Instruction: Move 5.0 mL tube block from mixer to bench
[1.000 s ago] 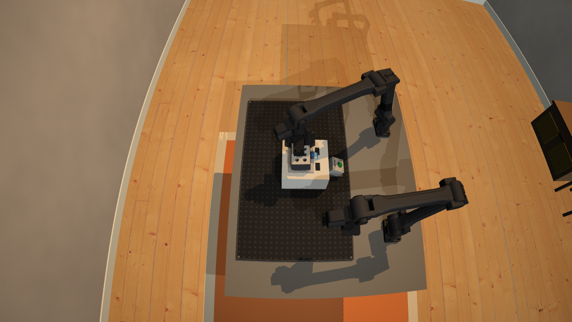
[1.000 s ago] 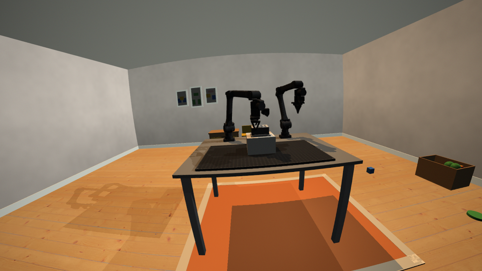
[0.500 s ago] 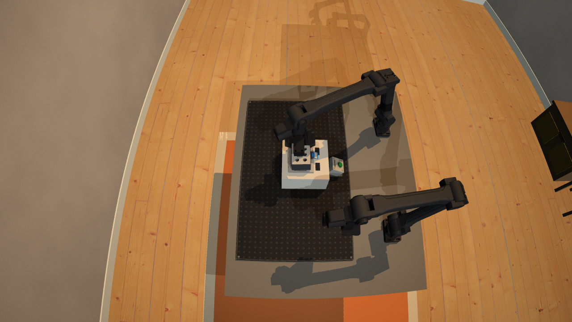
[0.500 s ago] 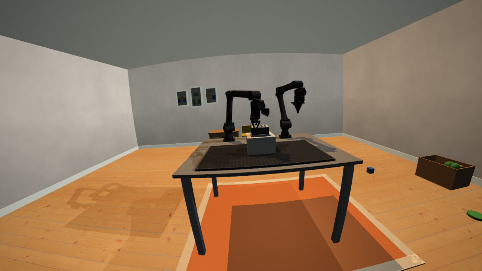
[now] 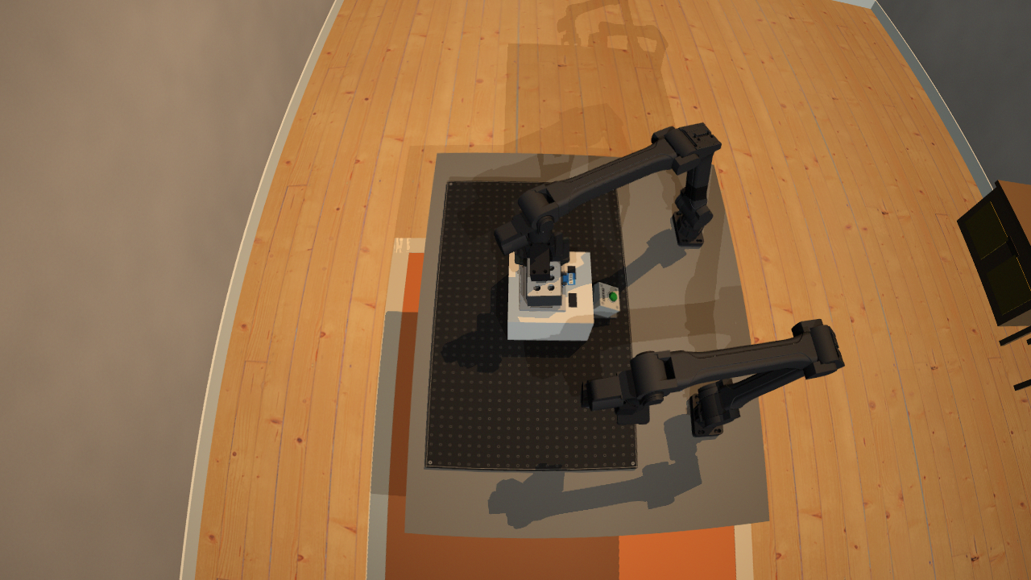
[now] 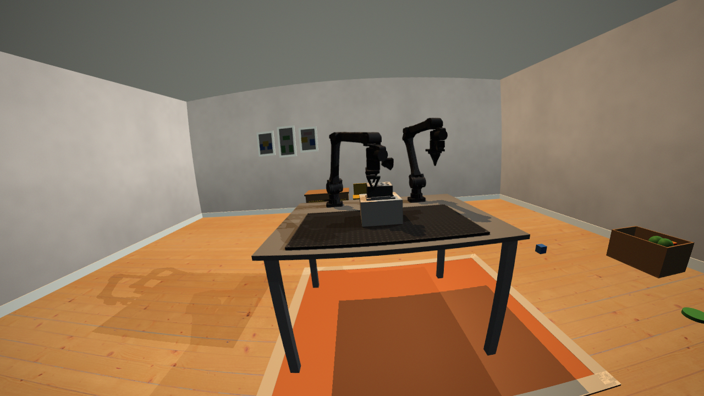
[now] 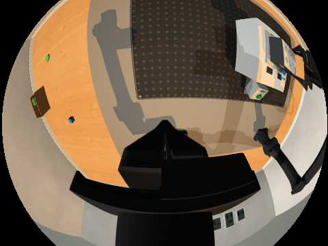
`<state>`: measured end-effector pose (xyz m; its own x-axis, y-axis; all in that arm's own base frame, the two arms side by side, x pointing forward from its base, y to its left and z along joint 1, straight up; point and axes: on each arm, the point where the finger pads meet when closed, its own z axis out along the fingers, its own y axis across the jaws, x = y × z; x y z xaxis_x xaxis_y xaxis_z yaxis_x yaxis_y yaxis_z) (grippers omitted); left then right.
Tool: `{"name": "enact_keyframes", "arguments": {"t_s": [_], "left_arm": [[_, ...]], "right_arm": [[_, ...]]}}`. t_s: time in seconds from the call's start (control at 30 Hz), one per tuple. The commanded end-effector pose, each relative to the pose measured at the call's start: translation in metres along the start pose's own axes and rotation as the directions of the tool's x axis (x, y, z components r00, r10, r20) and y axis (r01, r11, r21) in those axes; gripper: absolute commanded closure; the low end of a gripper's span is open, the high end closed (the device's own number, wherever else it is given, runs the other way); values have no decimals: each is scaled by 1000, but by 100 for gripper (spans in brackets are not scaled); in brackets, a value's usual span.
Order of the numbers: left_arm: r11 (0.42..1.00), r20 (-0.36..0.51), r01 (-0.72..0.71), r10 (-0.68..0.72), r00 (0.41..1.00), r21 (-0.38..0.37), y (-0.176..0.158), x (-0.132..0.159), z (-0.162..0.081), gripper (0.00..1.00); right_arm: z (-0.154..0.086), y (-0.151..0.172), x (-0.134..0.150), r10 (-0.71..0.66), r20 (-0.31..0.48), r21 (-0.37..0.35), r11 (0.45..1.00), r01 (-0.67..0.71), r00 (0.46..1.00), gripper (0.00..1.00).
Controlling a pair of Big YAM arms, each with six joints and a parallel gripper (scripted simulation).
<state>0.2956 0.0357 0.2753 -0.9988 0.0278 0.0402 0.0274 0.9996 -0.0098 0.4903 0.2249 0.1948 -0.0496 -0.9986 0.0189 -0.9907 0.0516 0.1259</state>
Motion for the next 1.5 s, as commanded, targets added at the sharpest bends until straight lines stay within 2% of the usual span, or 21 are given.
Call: {"name": "enact_keyframes", "arguments": {"t_s": [0.0, 0.3, 0.63, 0.87, 1.47], "left_arm": [[1000, 42, -14, 14, 999, -4, -3, 0, -10, 100], [1000, 42, -13, 14, 999, -4, -3, 0, -10, 100], [1000, 42, -13, 13, 999, -4, -3, 0, -9, 100], [1000, 42, -13, 13, 999, -4, -3, 0, -9, 100], [1000, 41, -12, 12, 999, -5, -3, 0, -9, 100]], "right_arm": [[-78, 1, 2, -8, 66, 116, 993, 0, 998, 100], [-83, -10, 1, -19, 89, 154, 988, 5, 996, 100], [-68, -24, 1, 14, 77, 149, 989, -26, 997, 100], [-52, -23, 3, 28, 49, 100, 994, -33, 998, 100], [-52, -29, 0, 27, 61, 123, 992, -34, 998, 100]]}}
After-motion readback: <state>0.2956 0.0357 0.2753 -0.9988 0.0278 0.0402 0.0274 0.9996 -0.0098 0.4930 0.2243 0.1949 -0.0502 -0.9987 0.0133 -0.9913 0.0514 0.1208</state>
